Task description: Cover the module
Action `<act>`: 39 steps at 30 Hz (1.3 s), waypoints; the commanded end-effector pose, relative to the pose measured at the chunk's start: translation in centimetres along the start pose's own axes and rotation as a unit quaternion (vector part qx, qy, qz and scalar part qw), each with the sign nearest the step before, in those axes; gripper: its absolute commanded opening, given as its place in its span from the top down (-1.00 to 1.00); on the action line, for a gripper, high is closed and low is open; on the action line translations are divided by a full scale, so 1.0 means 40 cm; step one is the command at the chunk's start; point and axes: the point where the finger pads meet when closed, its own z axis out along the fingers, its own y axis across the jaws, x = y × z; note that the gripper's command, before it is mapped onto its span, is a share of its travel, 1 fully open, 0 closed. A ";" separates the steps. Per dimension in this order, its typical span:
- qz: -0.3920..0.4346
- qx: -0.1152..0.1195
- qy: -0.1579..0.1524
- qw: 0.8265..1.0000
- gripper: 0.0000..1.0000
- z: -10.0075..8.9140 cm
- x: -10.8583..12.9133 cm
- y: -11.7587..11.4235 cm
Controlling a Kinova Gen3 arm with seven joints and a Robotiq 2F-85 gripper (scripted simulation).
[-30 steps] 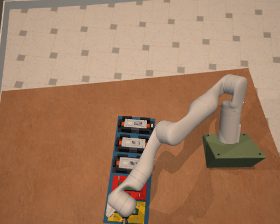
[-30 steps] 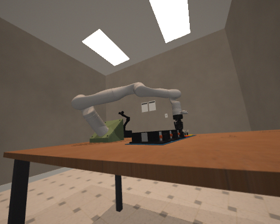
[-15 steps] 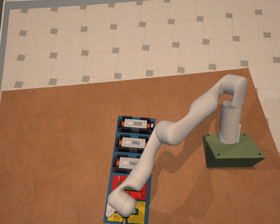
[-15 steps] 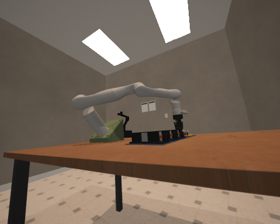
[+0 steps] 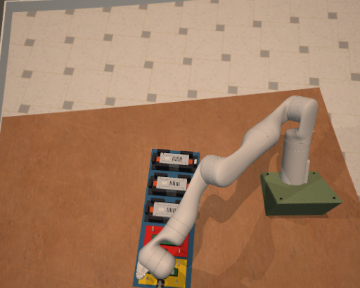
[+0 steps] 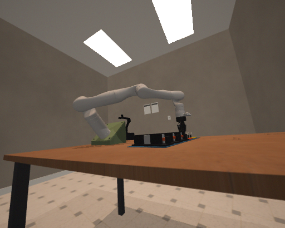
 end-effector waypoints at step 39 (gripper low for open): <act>0.000 0.001 0.001 1.000 -1.00 -0.004 0.001 -0.001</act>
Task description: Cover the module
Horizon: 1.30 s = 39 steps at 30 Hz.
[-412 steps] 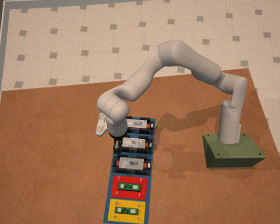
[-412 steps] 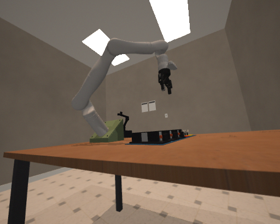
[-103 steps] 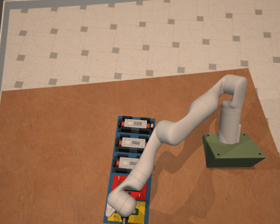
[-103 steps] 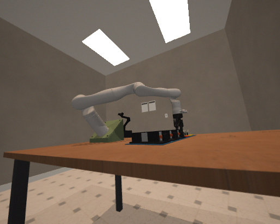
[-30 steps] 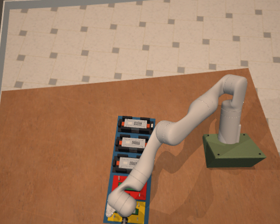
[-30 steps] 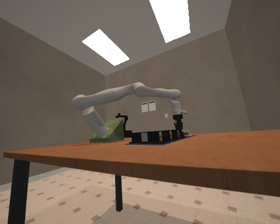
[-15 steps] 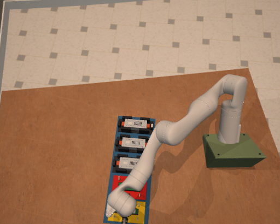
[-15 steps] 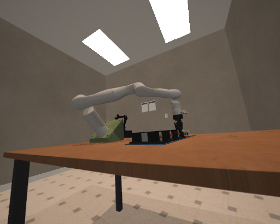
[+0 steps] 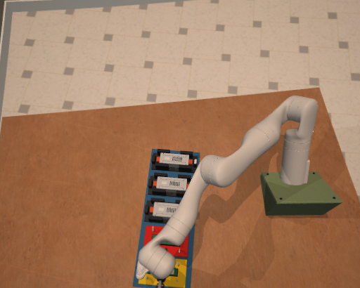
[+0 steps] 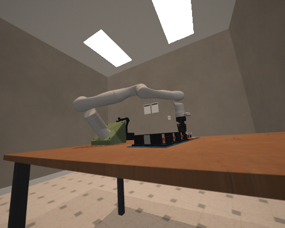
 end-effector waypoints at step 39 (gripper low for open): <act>0.000 0.001 0.001 1.000 -1.00 -0.154 0.001 -0.001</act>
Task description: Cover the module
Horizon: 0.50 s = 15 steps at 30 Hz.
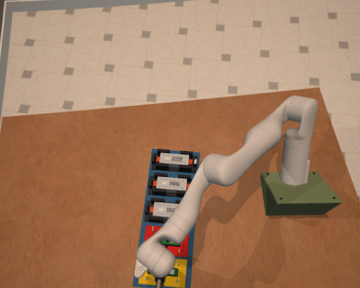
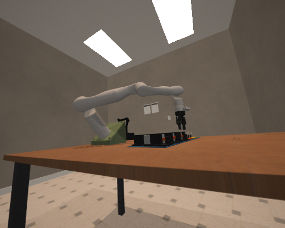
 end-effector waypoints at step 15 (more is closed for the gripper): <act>0.000 0.000 0.000 1.000 -1.00 -0.175 0.002 -0.001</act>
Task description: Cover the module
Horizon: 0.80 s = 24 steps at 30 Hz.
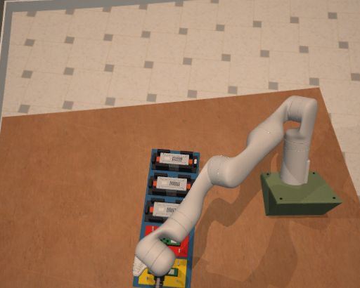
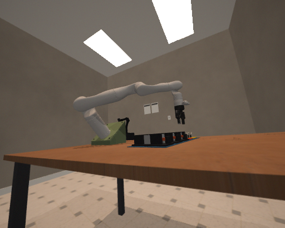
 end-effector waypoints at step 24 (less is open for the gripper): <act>0.000 -0.002 -0.001 1.000 -1.00 -0.068 0.003 -0.002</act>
